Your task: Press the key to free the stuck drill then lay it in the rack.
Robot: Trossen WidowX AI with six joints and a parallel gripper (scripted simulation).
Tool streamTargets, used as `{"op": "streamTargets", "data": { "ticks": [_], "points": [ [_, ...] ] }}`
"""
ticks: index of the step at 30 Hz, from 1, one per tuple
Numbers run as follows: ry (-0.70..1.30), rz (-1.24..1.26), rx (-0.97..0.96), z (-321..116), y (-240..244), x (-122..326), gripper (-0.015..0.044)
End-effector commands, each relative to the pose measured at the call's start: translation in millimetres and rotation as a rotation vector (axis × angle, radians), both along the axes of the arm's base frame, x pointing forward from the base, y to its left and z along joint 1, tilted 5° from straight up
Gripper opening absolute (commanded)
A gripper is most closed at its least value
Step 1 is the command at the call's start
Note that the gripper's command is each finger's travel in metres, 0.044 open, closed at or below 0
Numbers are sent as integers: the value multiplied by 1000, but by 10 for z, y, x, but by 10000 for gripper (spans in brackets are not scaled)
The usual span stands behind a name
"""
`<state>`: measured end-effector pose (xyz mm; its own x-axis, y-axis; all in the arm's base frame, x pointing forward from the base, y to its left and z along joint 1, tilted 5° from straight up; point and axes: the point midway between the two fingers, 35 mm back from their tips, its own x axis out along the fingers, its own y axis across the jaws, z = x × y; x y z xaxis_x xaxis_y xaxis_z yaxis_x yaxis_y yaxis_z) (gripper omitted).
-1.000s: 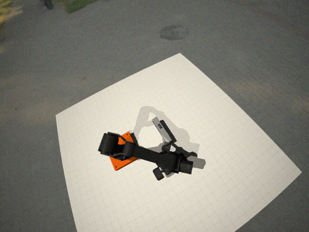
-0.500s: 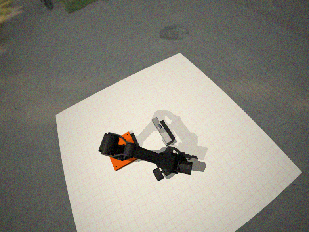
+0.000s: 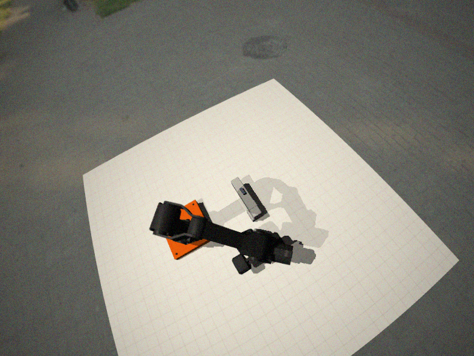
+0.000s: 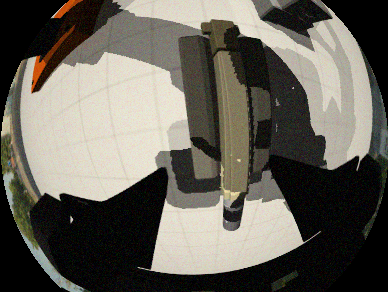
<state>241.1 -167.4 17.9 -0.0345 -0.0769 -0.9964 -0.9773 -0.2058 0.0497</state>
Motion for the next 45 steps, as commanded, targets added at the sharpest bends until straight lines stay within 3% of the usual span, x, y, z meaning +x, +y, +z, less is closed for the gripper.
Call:
{"op": "streamTargets", "data": {
  "ticks": [1,19,33,45],
  "points": [
    [-7,0,-5,174,9,14,440],
    [-83,32,-71,875,17,190,440],
    [-554,149,-422,2329,91,810,440],
    [-998,169,-657,3843,429,730,440]
  ]
}}
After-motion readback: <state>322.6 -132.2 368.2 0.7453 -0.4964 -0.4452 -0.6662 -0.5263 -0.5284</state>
